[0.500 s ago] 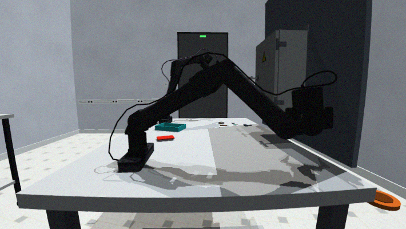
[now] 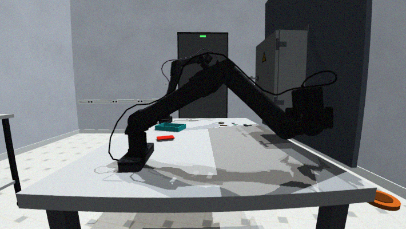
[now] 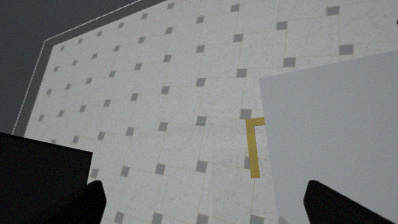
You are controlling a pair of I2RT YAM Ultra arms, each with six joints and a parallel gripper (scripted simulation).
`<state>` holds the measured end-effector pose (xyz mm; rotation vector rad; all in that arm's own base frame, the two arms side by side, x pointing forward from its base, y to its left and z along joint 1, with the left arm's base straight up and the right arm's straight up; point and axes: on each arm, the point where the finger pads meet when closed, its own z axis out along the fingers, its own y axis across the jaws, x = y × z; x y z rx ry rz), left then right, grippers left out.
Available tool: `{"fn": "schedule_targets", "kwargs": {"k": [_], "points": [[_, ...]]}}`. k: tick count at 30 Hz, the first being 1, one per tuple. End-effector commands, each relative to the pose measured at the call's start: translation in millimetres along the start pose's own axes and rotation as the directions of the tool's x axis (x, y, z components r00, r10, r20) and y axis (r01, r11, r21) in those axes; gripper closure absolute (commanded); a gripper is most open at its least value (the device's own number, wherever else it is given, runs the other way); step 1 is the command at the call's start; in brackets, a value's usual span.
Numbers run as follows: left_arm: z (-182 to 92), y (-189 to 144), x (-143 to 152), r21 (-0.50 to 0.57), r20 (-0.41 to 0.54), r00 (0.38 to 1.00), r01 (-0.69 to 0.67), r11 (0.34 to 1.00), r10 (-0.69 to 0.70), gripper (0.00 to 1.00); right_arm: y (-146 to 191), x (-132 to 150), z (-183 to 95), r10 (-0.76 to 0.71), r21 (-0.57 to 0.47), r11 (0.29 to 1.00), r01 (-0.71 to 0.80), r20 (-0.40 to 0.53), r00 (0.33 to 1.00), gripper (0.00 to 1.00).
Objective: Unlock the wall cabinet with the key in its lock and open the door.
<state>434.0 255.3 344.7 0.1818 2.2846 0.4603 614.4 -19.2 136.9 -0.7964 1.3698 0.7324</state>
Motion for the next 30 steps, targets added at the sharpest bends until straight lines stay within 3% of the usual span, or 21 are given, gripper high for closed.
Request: {"fn": "schedule_targets", "kwargs": {"k": [1,3,6,7,13,17,19,23,30], "points": [[-7.4,2.9,-6.5,-0.014,0.022,1.0,-0.004,1.0,0.004,0.0,-1.3,-12.7,0.5,-0.028,0.001,1.0,0.028,0.008,1.0,0.0],[-7.4,2.9,-6.5,-0.014,0.022,1.0,-0.004,1.0,0.004,0.0,-1.3,-12.7,0.5,-0.028,0.001,1.0,0.028,0.008,1.0,0.0],[-12.5,1.5,-11.6,-0.013,0.048,0.999,-0.001,1.0,0.001,0.0,-5.3,-27.0,3.1,-0.022,0.027,0.999,0.022,0.014,1.0,0.34],[-15.3,0.2,-12.9,-0.012,0.057,0.998,0.0,1.0,0.001,0.0,-5.6,-30.6,5.0,-0.014,0.038,0.999,0.013,0.015,1.0,0.36],[-29.5,-18.0,-17.6,0.03,0.111,0.994,0.002,1.0,-0.006,0.0,-14.8,-86.1,22.4,-0.019,0.142,0.99,0.011,0.06,0.998,0.36],[-50.7,-45.4,-17.5,0.096,0.167,0.986,0.009,0.995,-0.025,0.0,-14.1,-148.2,39.2,-0.023,0.237,0.971,-0.007,0.124,0.992,0.36],[-50.7,-45.4,-17.5,0.096,0.167,0.986,0.009,0.995,-0.025,0.0,-14.1,-148.2,39.2,-0.023,0.237,0.971,-0.007,0.124,0.992,0.36],[-78.3,-80.0,-15.0,0.176,0.225,0.973,0.017,0.984,-0.057,0.0,0.6,-233.3,52.5,-0.049,0.333,0.942,-0.033,0.233,0.971,0.36],[-148.7,-162.7,-3.8,0.338,0.333,0.93,0.036,0.94,-0.155,0.0,63.8,-377.5,57.2,-0.081,0.434,0.891,-0.132,0.44,0.894,0.36]]}}
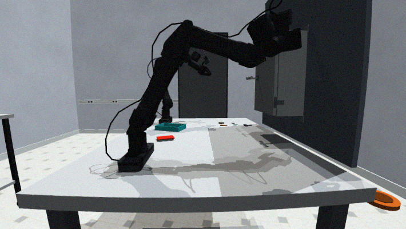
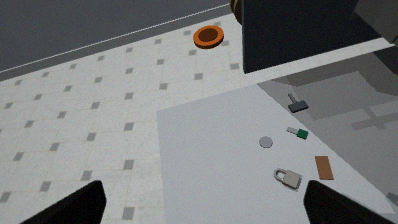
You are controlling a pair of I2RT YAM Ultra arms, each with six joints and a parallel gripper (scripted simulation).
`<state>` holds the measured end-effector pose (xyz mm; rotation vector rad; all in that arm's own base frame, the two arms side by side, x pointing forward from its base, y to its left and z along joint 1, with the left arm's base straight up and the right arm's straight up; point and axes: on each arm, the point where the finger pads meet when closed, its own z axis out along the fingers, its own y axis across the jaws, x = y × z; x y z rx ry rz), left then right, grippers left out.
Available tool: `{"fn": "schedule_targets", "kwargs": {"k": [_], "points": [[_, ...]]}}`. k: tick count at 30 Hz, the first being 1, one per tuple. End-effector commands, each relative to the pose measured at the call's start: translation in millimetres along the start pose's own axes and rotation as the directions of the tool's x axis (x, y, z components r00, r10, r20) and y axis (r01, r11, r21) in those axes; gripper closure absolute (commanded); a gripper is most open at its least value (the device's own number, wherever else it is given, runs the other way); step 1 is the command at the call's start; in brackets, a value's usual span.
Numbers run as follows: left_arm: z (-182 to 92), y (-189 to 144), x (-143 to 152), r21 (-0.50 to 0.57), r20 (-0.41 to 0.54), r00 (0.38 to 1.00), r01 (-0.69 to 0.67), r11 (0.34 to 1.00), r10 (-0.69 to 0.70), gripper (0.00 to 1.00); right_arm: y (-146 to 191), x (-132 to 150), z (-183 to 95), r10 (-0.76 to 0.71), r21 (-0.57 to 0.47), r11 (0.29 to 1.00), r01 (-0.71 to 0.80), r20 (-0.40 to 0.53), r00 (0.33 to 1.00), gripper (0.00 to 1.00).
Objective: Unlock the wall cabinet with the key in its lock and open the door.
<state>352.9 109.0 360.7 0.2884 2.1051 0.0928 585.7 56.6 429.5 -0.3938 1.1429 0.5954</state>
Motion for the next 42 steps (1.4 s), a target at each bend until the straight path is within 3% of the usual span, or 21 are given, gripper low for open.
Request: {"fn": "schedule_targets", "kwargs": {"k": [1,4,6,7,10,13,16,21,23,32,35,38,40,42], "points": [[-32.6,-56.8,-14.2,0.082,0.147,0.988,0.035,0.996,-0.046,0.0,34.4,-89.4,26.0,0.016,0.166,0.985,-0.04,0.142,0.99,0.36],[-51.1,-92.4,-12.6,0.114,0.195,0.978,0.051,0.992,-0.073,0.0,83.9,-96.0,42.8,0.099,0.178,0.976,-0.126,0.151,0.983,0.36],[-51.1,-92.4,-12.6,0.114,0.195,0.978,0.051,0.992,-0.073,0.0,83.9,-96.0,42.8,0.099,0.178,0.976,-0.126,0.151,0.983,0.36],[-57.1,-104.4,-12.1,0.126,0.212,0.974,0.054,0.991,-0.081,0.0,96.4,-69.5,54.5,0.162,0.184,0.966,-0.181,0.115,0.98,0.36],[-74.1,-141.1,-8.3,0.179,0.26,0.962,0.033,0.983,-0.08,0.0,167.1,-58.9,74.4,0.31,0.127,0.939,-0.319,0.088,0.947,0.36],[-84.7,-161.8,-6.8,0.21,0.293,0.952,0.03,0.977,-0.092,0.0,204.1,-32.5,88.3,0.444,0.151,0.882,-0.447,0.053,0.894,0.36],[-92.1,-176.2,-6.6,0.231,0.316,0.943,0.029,0.972,-0.103,0.0,215.5,-1.3,96.6,0.553,0.235,0.802,-0.55,0.058,0.831,0.36],[-100.2,-194.8,-6.5,0.264,0.342,0.933,0.021,0.964,-0.114,0.0,227.5,27.9,101.3,0.68,0.323,0.65,-0.687,0.156,0.717,0.36],[-100.2,-194.8,-6.5,0.264,0.342,0.933,0.021,0.964,-0.114,0.0,227.5,27.9,101.3,0.68,0.323,0.65,-0.687,0.156,0.717,0.36],[-109.3,-220.1,-6.6,0.313,0.367,0.921,0.009,0.95,-0.13,0.0,255.4,90.2,90.2,0.763,0.424,0.316,-0.849,0.418,0.493,0.36],[-113.2,-229.3,-6.1,0.335,0.375,0.917,-0.002,0.942,-0.132,0.0,287.7,107.2,76.3,0.758,0.414,0.213,-0.885,0.501,0.417,0.36],[-114.5,-235.5,-4.8,0.352,0.374,0.918,-0.011,0.936,-0.13,0.0,318.5,130.3,67.9,0.782,0.405,0.145,-0.903,0.512,0.355,0.36],[-114.5,-235.5,-4.8,0.352,0.374,0.918,-0.011,0.936,-0.13,0.0,318.5,130.3,67.9,0.782,0.405,0.145,-0.903,0.512,0.355,0.36],[-114.9,-238.6,-3.4,0.361,0.371,0.92,-0.018,0.932,-0.126,0.0,329.9,142.3,63.9,0.806,0.402,0.102,-0.91,0.503,0.312,0.36]]}}
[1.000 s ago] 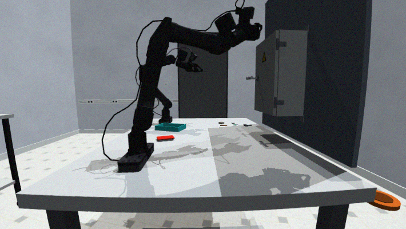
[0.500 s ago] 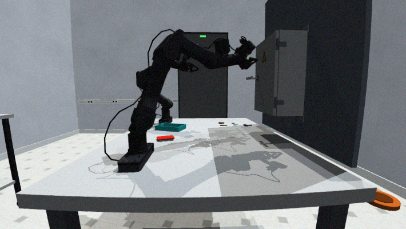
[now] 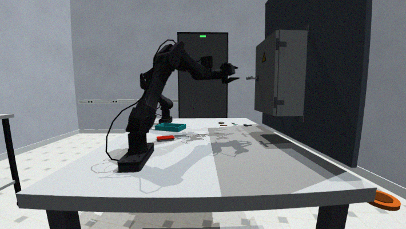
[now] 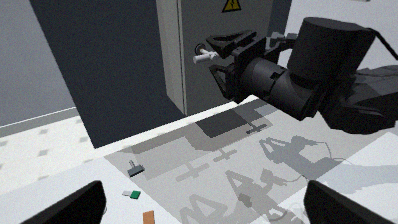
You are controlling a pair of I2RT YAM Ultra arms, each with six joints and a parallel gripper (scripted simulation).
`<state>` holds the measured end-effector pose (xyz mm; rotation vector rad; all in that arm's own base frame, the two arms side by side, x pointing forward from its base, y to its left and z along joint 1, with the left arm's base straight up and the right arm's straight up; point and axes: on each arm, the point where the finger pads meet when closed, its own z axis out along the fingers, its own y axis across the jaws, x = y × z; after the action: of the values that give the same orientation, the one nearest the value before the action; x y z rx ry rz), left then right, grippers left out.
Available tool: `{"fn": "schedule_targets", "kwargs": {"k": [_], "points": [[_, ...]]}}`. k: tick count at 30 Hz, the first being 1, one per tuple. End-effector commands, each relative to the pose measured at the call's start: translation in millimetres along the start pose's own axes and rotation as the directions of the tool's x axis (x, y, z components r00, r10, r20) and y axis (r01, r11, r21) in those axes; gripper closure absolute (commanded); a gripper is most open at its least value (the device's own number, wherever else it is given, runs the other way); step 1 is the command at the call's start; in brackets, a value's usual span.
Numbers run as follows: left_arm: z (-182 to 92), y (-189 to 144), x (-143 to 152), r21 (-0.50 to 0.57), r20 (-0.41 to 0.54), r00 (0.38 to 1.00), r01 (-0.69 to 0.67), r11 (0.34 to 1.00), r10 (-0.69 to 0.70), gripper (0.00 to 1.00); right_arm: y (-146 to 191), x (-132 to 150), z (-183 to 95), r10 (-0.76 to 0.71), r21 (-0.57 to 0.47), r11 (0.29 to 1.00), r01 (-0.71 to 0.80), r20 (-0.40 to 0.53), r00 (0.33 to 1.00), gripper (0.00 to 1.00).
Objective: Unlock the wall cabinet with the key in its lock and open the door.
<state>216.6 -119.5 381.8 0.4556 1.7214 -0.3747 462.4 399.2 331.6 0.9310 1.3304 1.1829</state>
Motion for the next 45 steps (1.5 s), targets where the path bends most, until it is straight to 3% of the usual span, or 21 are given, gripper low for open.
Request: {"fn": "schedule_targets", "kwargs": {"k": [1,3,8,18,30,41,45], "points": [[-0.8,0.1,3.0,-0.015,0.003,1.0,0.01,1.0,-0.009,0.0,-20.3,-11.1,3.8,0.122,0.061,0.99,-0.128,0.083,0.989,0.36],[2.3,-1.9,4.9,-0.006,-0.008,1.0,0.008,1.0,-0.008,0.0,-48.1,-18.5,13.5,0.143,0.088,0.984,-0.154,0.118,0.983,0.36],[2.3,-1.9,4.9,-0.006,-0.008,1.0,0.005,1.0,-0.005,0.0,-44.8,-38.3,22.5,0.195,0.072,0.974,-0.213,0.205,0.959,0.36],[2.3,-1.8,4.9,-0.006,-0.008,1.0,0.005,1.0,-0.005,0.0,-43.1,-32.2,27.0,0.191,0.072,0.976,-0.207,0.186,0.964,0.36],[11.0,-8.4,-48.4,0.026,0.062,0.998,-0.009,1.0,0.007,0.0,-41.0,-36.7,44.1,0.194,0.07,0.975,-0.209,0.18,0.964,0.36],[23.8,-11.2,-72.0,0.037,0.059,0.998,-0.011,0.999,0.009,0.0,-43.6,-38.7,57.4,0.191,0.073,0.976,-0.207,0.18,0.965,0.36],[28.9,-12.1,-80.0,0.041,0.055,0.998,-0.012,0.999,0.009,0.0,-30.9,-45.8,51.9,0.21,0.053,0.973,-0.223,0.187,0.96,0.69]]}}
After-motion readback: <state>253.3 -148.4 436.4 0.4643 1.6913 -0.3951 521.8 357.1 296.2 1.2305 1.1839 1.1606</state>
